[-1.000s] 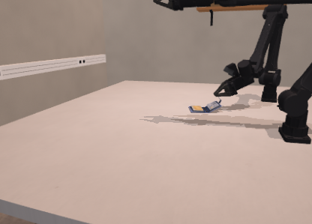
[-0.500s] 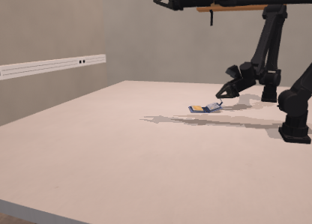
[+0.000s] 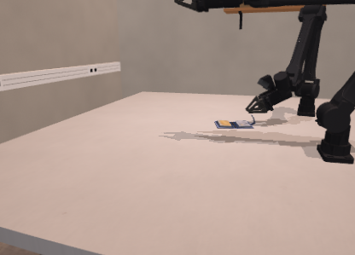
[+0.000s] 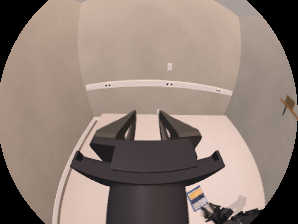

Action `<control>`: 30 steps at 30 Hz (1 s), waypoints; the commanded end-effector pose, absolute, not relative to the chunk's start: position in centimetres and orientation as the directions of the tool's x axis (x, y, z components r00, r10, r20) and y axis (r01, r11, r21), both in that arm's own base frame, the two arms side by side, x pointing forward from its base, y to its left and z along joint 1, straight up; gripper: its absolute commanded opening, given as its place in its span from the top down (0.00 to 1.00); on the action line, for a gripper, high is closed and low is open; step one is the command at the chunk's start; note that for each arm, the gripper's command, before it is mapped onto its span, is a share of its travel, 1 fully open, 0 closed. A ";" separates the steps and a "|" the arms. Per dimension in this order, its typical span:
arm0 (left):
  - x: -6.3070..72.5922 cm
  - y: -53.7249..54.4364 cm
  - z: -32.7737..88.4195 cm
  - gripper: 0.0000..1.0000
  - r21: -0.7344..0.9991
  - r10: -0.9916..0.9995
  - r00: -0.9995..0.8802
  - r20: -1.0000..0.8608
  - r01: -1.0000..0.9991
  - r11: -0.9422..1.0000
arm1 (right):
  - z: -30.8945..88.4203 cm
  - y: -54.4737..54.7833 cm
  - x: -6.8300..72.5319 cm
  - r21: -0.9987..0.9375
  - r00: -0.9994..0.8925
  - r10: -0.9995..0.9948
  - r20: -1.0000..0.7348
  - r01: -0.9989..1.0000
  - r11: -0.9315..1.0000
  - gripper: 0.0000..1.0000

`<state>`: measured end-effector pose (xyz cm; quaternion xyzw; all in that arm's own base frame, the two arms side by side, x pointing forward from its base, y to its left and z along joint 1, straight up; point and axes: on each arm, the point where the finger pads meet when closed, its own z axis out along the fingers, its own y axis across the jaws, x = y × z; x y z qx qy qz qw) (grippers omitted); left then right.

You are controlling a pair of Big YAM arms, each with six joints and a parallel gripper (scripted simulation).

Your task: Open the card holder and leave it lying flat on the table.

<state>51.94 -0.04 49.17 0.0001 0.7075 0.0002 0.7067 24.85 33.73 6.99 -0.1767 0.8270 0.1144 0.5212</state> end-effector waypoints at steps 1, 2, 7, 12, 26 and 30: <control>51.8 -0.6 49.2 0.64 -0.008 -0.008 -0.002 -1.000 0.008 1.000 | 8.5 35.2 25.6 0.032 -0.374 -0.137 -0.917 -0.411 0.911 0.57; 51.8 -0.6 49.2 0.64 -0.008 -0.008 -0.002 -1.000 0.008 1.000 | 8.5 35.2 25.6 0.032 -0.374 -0.137 -0.917 -0.411 0.911 0.57; 51.8 -0.6 49.2 0.64 -0.008 -0.008 -0.002 -1.000 0.008 1.000 | 8.5 35.2 25.6 0.032 -0.374 -0.136 -0.917 -0.411 0.911 0.57; 51.8 -0.6 49.2 0.64 -0.008 -0.008 -0.002 -1.000 0.008 1.000 | 10.1 35.5 25.8 0.031 -0.376 -0.138 -0.916 -0.410 0.911 0.57; 51.8 -0.6 49.2 0.64 -0.008 -0.008 -0.002 -1.000 0.008 1.000 | 13.9 35.7 25.8 0.043 -0.375 -0.125 -0.919 -0.408 0.912 0.57; 51.8 -0.6 49.2 0.64 -0.008 -0.008 -0.002 -1.000 0.008 1.000 | 14.5 35.2 27.1 0.039 -0.368 -0.118 -0.922 -0.394 0.918 0.57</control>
